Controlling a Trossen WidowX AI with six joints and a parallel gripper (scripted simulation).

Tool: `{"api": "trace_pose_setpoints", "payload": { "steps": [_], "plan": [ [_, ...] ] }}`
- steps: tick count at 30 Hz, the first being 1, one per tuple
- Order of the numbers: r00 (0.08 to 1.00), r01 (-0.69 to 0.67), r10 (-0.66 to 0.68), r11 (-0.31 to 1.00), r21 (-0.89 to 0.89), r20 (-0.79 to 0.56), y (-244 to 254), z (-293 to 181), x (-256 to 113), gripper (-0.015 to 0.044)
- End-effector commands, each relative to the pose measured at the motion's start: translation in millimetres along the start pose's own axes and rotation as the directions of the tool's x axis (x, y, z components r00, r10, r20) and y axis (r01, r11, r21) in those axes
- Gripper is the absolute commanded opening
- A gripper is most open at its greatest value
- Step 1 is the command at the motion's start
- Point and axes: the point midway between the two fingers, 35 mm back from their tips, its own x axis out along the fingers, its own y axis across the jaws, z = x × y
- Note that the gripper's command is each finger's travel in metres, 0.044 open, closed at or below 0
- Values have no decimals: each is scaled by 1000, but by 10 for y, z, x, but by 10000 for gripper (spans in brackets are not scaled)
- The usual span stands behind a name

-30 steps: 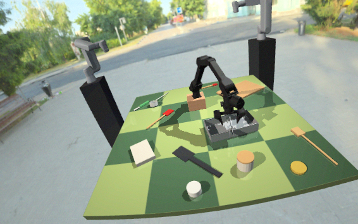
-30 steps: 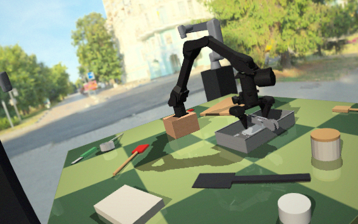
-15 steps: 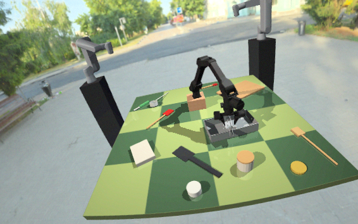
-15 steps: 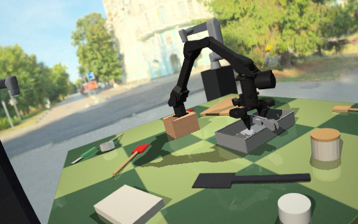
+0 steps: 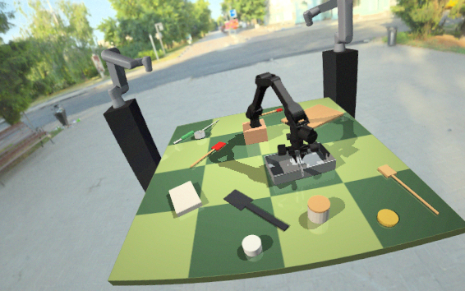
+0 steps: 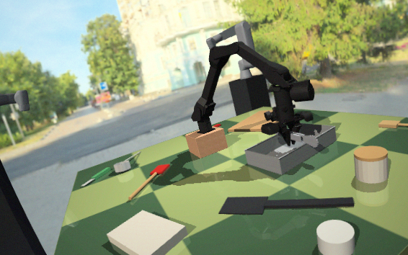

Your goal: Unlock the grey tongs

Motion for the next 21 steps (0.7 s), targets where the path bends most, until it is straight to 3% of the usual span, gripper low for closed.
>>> {"api": "trace_pose_setpoints", "payload": {
  "steps": [1,4,11,18,21],
  "plan": [
    [1000,1,-1,1000,0,-1,-3,-2,-5,38],
    [1000,1,-1,1000,0,-1,-3,-2,-5,18],
    [1000,1,-1,1000,0,-1,-8,-13,-82,-150],
    [1000,3,-3,1000,-3,4,-1,-14,-962,-150],
    [1000,3,-3,1000,-3,5,2,-10,-995,-150]
  ]
}}
